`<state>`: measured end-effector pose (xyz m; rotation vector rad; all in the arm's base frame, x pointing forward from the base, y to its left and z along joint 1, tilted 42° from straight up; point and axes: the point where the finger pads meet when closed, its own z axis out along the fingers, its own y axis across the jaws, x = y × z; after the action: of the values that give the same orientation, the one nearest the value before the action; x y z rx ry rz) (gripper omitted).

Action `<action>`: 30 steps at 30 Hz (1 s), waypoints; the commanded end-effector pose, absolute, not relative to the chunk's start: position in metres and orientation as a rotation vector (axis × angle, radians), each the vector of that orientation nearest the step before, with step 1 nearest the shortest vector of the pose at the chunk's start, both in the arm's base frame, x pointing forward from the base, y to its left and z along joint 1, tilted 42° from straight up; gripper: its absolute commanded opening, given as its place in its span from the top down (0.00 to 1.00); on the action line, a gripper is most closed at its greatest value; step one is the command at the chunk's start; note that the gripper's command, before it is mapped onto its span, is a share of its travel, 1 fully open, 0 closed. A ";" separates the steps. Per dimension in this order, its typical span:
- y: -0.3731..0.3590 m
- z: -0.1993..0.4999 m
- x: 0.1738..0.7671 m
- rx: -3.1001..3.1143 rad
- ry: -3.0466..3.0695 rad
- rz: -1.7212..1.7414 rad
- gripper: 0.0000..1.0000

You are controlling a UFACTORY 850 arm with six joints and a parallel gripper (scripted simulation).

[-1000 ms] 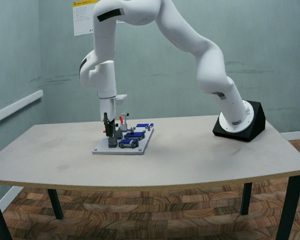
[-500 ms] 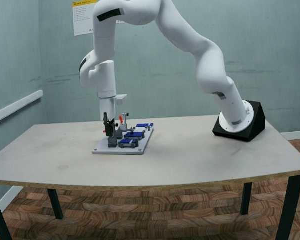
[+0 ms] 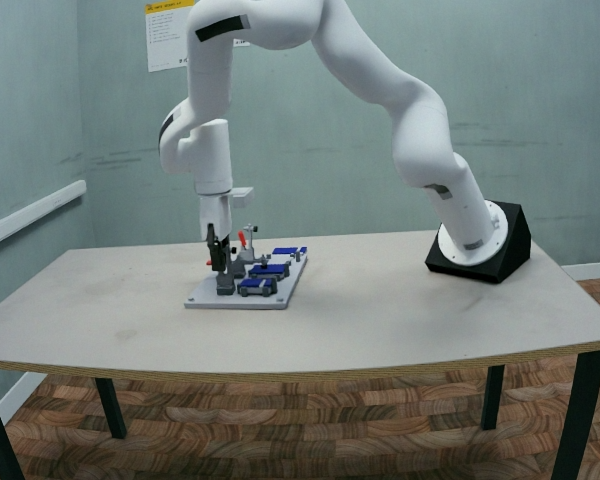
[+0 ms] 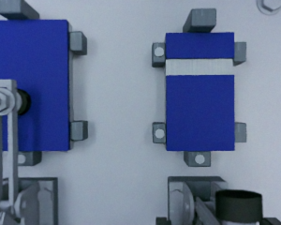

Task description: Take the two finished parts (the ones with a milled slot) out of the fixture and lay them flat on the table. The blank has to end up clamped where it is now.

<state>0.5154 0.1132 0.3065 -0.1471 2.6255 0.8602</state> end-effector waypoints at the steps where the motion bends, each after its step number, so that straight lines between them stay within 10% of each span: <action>1: 0.108 0.313 0.513 -0.147 2.624 0.859 0.52; 30: 0.086 0.341 0.501 -0.147 2.624 0.859 0.52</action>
<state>0.5009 0.0862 0.3406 -0.1471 2.6255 0.8603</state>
